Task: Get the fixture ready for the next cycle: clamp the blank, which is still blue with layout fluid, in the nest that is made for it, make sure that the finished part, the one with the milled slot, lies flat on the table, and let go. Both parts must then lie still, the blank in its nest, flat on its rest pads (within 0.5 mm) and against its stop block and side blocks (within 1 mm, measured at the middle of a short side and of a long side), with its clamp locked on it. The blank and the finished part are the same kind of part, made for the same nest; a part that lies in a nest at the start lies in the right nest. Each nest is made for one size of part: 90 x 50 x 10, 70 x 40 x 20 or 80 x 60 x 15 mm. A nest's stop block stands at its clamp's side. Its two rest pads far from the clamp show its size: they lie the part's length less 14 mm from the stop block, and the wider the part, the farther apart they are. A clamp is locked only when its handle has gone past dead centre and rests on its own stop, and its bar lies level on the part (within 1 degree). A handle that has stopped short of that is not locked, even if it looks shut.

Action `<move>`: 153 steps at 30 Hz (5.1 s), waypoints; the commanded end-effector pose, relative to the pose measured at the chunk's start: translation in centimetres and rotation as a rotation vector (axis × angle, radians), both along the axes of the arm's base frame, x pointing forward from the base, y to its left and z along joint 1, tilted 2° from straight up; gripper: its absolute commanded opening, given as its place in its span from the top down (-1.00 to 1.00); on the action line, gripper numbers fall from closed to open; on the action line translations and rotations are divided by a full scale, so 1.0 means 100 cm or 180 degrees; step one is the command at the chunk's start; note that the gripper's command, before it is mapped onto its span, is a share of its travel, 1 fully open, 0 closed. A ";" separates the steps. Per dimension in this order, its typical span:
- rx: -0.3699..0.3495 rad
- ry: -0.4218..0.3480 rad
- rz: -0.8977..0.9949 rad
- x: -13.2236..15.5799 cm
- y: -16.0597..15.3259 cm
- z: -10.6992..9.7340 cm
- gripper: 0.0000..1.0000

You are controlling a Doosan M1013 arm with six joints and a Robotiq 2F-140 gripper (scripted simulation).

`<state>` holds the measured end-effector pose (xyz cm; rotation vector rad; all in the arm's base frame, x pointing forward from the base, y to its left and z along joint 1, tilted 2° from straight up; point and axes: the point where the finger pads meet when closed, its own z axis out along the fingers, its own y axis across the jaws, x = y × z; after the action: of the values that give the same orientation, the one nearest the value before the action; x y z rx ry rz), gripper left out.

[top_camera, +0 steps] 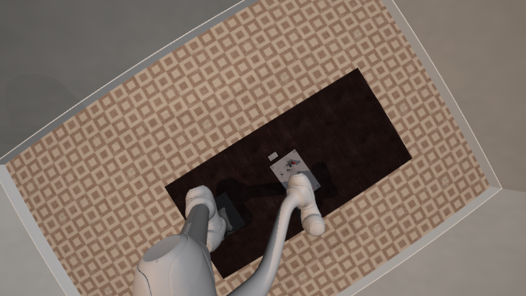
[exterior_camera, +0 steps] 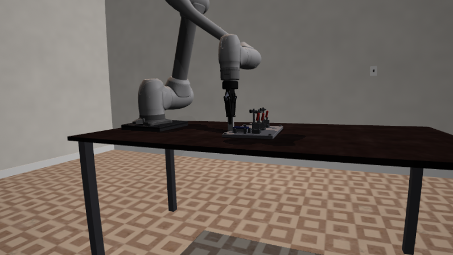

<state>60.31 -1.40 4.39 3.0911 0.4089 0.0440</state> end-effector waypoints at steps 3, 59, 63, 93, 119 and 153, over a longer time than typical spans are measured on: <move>0.0001 0.0000 0.0000 0.003 0.001 0.000 1.00; 0.0001 0.0000 0.0000 -0.017 -0.003 0.040 1.00; 0.0001 0.0000 0.0000 -0.017 -0.003 0.040 1.00; 0.0001 0.0000 0.0000 0.003 0.021 0.040 1.00; 0.0001 0.0000 0.0000 0.037 0.062 0.029 1.00; 0.0001 0.0000 0.0000 0.038 0.062 0.002 1.00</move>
<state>64.06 4.78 4.69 3.0910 0.4089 0.0440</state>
